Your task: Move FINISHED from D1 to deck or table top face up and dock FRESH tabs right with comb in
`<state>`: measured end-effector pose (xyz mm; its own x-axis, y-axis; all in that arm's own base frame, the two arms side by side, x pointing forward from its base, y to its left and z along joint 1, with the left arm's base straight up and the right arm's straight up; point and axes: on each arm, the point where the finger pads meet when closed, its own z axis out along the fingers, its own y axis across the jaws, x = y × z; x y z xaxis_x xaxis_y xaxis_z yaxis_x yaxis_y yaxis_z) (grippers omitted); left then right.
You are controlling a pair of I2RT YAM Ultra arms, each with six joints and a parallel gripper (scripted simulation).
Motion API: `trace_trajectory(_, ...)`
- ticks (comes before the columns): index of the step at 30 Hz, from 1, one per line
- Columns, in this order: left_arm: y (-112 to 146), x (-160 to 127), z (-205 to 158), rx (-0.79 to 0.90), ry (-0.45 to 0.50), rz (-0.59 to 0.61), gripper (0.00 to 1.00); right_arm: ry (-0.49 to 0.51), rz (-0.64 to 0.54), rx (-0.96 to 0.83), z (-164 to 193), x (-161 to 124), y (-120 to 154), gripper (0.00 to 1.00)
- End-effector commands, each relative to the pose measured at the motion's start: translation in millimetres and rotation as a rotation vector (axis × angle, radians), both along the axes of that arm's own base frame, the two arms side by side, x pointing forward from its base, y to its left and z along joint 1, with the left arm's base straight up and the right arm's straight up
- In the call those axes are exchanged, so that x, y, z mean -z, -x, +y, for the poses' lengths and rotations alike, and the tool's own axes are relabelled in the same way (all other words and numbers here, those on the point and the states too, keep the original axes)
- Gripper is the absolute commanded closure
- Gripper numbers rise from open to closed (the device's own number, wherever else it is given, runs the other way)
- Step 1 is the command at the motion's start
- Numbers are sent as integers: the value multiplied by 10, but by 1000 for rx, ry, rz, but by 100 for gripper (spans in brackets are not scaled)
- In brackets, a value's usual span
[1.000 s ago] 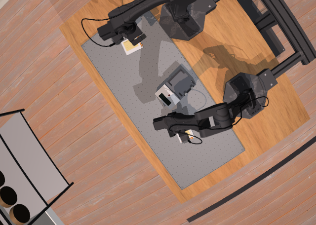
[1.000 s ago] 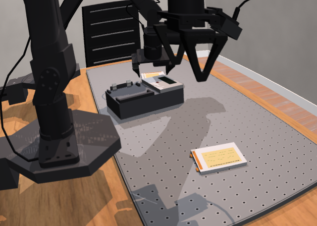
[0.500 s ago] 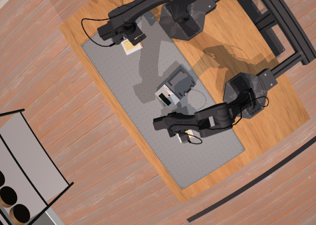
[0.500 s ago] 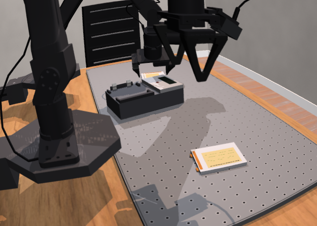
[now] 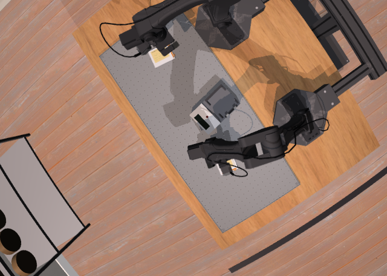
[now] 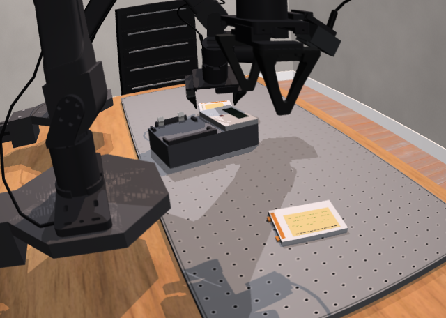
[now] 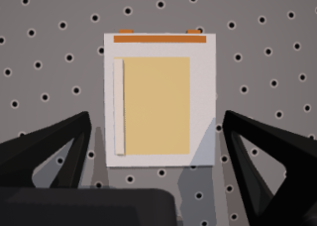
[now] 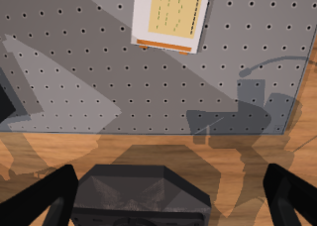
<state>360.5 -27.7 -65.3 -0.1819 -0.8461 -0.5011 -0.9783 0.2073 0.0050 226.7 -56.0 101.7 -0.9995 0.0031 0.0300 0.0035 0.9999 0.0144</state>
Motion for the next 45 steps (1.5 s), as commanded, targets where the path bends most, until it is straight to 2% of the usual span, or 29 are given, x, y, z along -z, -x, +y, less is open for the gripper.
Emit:
trace_trajectory(1, -98, -66, 12, -1, -7, -25, 2, 14, -29, 8, -62, -111, -60, 0)
trace_trajectory(45, -145, -87, 8, -5, -2, -34, 2, 14, -29, 8, -62, -111, -60, 0)
